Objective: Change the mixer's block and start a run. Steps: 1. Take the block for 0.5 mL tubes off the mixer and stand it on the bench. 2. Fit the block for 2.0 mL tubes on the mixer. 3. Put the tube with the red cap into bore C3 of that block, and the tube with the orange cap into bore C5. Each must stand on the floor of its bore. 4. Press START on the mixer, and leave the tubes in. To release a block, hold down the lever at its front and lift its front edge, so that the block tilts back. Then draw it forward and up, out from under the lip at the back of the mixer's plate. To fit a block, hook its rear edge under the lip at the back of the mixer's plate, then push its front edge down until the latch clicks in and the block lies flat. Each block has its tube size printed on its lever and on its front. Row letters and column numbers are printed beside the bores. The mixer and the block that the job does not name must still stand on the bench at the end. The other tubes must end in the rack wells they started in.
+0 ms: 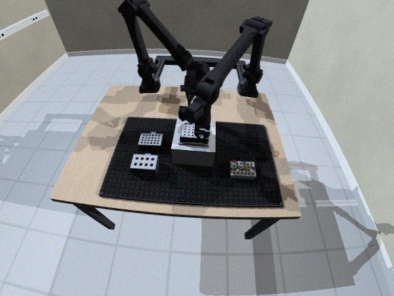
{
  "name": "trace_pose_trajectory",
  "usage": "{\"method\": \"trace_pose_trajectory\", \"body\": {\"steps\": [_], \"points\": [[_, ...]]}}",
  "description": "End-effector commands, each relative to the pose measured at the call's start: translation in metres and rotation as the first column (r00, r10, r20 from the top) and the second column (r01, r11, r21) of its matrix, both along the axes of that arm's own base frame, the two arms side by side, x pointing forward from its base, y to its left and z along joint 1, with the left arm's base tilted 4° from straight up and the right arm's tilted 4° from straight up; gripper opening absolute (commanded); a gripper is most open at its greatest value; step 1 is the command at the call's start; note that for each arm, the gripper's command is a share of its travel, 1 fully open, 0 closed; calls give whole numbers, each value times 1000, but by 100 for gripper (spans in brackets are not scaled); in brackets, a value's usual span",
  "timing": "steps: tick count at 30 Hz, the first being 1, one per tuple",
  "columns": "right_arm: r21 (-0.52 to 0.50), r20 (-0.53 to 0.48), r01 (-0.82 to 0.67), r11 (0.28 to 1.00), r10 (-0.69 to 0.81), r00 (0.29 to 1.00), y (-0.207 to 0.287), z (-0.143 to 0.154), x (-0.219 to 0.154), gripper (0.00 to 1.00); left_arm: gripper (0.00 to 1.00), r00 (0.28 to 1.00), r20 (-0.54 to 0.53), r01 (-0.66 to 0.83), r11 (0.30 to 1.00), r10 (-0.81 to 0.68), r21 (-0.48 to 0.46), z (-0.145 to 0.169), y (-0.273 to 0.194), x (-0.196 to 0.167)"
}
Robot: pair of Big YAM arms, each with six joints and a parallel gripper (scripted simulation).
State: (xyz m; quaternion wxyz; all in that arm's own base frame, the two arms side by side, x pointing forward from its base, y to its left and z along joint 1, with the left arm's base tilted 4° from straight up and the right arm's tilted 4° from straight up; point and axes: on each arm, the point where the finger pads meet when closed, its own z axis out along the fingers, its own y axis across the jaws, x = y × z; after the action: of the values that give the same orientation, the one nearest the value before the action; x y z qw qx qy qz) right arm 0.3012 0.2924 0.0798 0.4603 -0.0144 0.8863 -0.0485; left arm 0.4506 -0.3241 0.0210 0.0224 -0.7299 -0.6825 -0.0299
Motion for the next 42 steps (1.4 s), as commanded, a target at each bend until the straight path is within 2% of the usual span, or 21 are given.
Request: {"method": "trace_pose_trajectory", "body": {"steps": [1, 12, 20, 26, 33, 37, 42], "points": [[70, 46, -7, 998, 4, 999, 29, 29, 24, 0, 0, 1000, 3, 8, 1000, -8, -3, -2, -6, 6], [64, 43, -2, 998, -1, 999, 35, 21, 39, 0, 0, 1000, 3, 8, 1000, -8, -3, -2, -6, 6], [77, 53, -4, 997, 0, 999, 41, 26, 50, 0, 0, 1000, 3, 8, 1000, -8, -3, -2, -6, 6], [52, 36, 6, 999, -8, 999, 36, 11, 55, 0, 0, 1000, 3, 8, 1000, -8, -3, -2, -6, 6], [83, 60, -7, 997, 2, 998, 51, 25, 68, 0, 0, 1000, 3, 8, 1000, -8, -3, -2, -6, 6], [82, 60, -4, 997, -1, 998, 52, 23, 74, 0, 0, 1000, 3, 8, 1000, -8, -3, -2, -6, 6], [40, 28, 9, 999, -10, 1000, 40, 1, 75, 0, 0, 1000, 3, 8, 1000, -8, -3, -2, -6, 6]]}}
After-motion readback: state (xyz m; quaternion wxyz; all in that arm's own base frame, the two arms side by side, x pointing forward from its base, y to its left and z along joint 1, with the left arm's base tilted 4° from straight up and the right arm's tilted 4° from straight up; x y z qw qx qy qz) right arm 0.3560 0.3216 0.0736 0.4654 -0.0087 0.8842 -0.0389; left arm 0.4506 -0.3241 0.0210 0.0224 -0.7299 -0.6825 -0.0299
